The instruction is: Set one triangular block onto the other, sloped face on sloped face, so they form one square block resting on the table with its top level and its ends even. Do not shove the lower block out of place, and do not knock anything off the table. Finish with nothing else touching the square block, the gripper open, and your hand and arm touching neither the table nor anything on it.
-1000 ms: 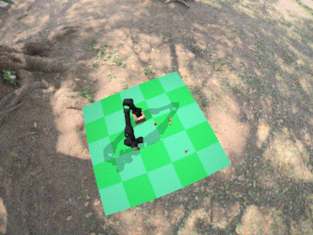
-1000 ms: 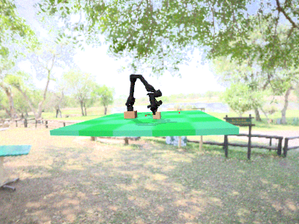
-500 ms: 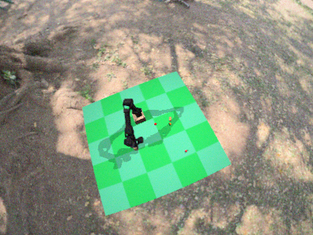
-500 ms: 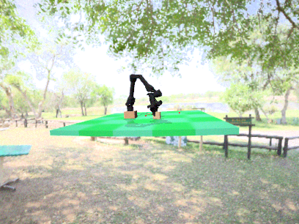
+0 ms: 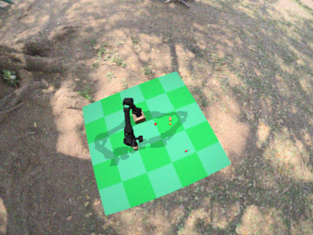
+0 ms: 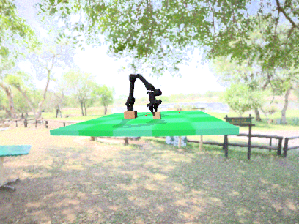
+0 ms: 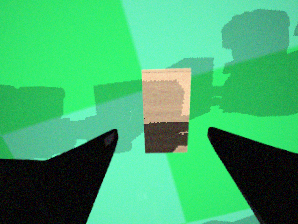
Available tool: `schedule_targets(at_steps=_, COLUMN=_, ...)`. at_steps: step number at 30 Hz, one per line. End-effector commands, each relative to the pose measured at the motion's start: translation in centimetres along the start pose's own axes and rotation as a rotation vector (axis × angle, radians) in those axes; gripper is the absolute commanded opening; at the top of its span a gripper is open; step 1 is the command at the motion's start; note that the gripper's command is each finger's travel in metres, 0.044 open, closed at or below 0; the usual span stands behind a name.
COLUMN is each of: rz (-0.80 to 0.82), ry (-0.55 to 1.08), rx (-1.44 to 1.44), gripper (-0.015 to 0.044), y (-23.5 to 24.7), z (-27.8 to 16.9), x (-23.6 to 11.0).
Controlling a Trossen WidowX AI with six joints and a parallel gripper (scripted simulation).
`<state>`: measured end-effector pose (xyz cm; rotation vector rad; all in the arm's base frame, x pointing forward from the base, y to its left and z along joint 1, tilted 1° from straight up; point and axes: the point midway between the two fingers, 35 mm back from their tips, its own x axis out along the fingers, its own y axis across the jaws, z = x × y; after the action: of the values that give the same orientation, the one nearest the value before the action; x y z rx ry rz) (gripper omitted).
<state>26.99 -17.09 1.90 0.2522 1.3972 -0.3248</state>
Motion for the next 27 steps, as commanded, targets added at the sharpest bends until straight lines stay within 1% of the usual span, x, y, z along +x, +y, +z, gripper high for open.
schedule_targets(at_steps=1, rz=-0.007, ry=-0.034, rx=-0.001, gripper=0.0440, y=-0.2, z=0.8, x=-5.4)
schedule_targets(at_steps=3, rz=-0.007, ry=-0.033, rx=-0.001, gripper=0.0440, y=-0.1, z=0.4, x=-8.4)
schedule_targets(at_steps=5, rz=-0.007, ry=-0.033, rx=-0.001, gripper=0.0440, y=0.0, z=0.2, x=-9.4)
schedule_targets(at_steps=9, rz=-0.007, ry=-0.033, rx=-0.001, gripper=0.0440, y=0.0, z=0.2, x=-9.4)
schedule_targets(at_steps=10, rz=-0.012, ry=-0.056, rx=0.002, gripper=0.0440, y=-0.1, z=0.7, x=-9.2)
schedule_targets(at_steps=27, rz=-0.012, ry=-0.056, rx=0.002, gripper=0.0440, y=-0.1, z=0.7, x=-9.2)
